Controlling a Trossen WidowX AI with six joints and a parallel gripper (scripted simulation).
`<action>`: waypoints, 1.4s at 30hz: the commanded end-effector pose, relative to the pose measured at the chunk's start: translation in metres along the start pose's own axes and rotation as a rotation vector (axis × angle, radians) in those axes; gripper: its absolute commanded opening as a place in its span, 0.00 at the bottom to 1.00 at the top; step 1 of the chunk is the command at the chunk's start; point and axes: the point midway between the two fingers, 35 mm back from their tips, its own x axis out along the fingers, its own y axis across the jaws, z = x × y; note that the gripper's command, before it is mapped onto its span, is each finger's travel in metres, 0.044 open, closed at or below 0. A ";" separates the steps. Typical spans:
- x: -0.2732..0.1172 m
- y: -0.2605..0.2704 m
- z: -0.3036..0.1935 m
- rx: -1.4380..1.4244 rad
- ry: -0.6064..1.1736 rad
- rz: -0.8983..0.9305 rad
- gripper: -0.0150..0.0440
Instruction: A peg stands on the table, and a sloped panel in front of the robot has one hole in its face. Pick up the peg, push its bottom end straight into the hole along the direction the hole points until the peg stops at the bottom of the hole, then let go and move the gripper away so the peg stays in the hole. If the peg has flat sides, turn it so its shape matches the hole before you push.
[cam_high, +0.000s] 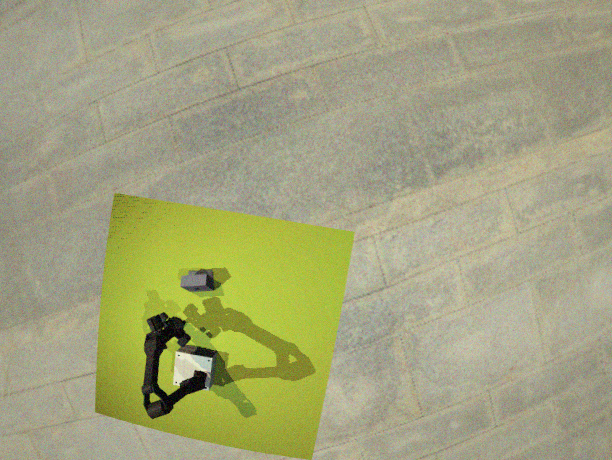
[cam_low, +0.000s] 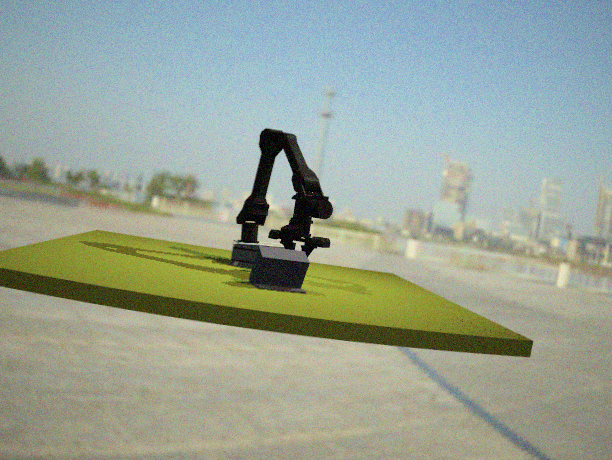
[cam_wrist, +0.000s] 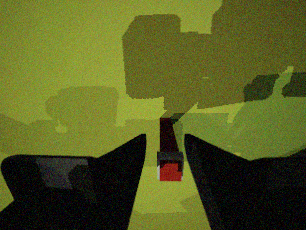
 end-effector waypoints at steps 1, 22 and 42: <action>0.000 0.000 0.000 0.000 0.000 0.001 0.38; -0.051 0.003 0.001 -0.002 -0.001 -0.001 0.25; -0.072 0.005 0.007 -0.038 -0.017 0.049 0.25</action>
